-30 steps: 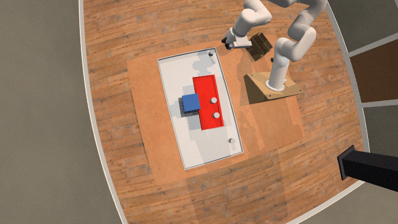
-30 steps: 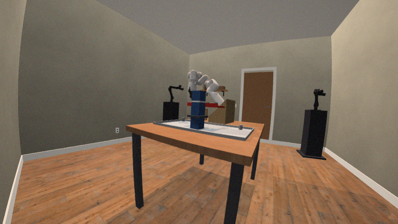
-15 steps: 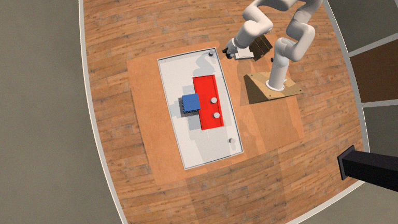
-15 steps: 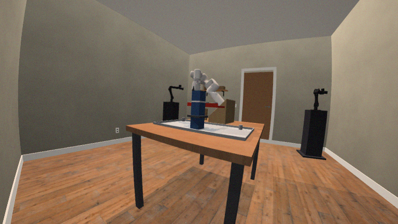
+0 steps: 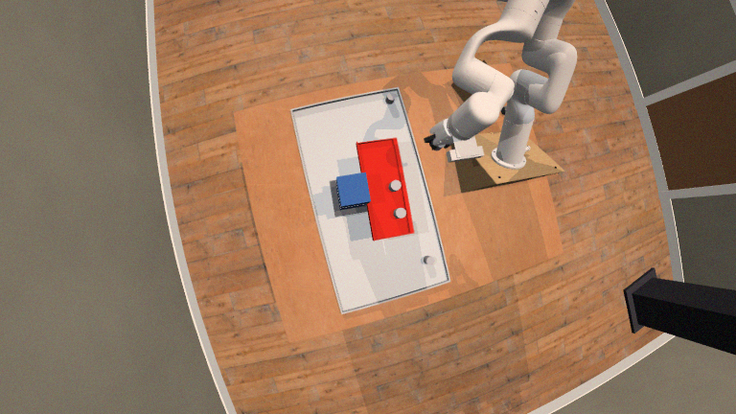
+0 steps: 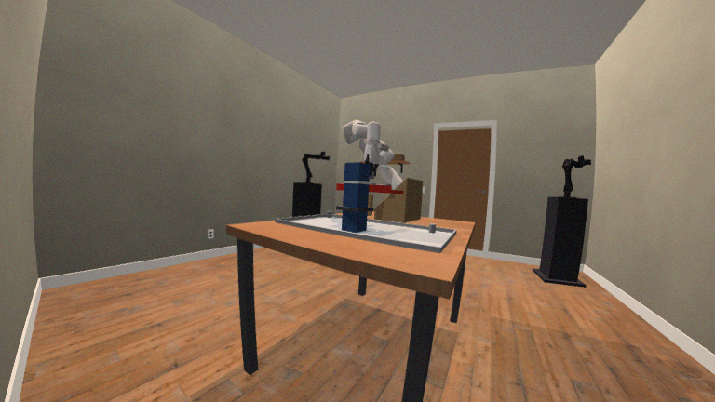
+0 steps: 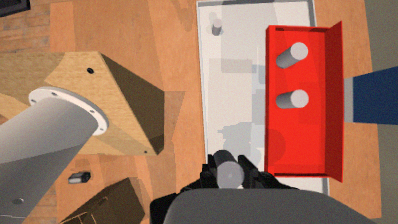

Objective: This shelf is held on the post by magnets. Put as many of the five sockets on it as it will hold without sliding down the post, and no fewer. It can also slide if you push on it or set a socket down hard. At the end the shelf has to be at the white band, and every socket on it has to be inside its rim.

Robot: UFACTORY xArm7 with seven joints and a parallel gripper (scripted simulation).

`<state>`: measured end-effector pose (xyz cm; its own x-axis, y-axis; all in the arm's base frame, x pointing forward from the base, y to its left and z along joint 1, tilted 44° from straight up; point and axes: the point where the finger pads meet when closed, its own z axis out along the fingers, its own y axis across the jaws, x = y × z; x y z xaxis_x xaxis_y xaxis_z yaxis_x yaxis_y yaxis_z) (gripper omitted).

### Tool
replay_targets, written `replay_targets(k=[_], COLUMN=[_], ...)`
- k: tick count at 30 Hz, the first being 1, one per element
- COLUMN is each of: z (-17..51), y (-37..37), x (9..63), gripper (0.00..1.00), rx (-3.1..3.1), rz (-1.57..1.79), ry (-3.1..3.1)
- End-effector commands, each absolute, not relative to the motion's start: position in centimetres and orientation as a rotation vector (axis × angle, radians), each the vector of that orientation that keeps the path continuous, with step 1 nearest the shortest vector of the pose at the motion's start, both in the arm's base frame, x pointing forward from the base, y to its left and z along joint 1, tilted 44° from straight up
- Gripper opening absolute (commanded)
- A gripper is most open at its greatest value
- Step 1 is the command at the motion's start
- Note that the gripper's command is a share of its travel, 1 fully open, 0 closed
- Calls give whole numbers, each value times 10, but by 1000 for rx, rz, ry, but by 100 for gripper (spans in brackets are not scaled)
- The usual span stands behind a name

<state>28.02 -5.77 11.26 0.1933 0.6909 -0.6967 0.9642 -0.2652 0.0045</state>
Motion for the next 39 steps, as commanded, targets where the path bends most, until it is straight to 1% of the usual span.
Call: replay_targets(k=[1,13,23,37,39], z=[104,104,104,106,106], y=[-49,-49,-50,-53,-53], x=[285,286,292,317,317], gripper=[0,0,0,0,0], rx=[2031,2024,1932,1464,1464], rz=[-820,-824,-875,-1053,-1053], ry=[1533,1544,1702,2283,2283])
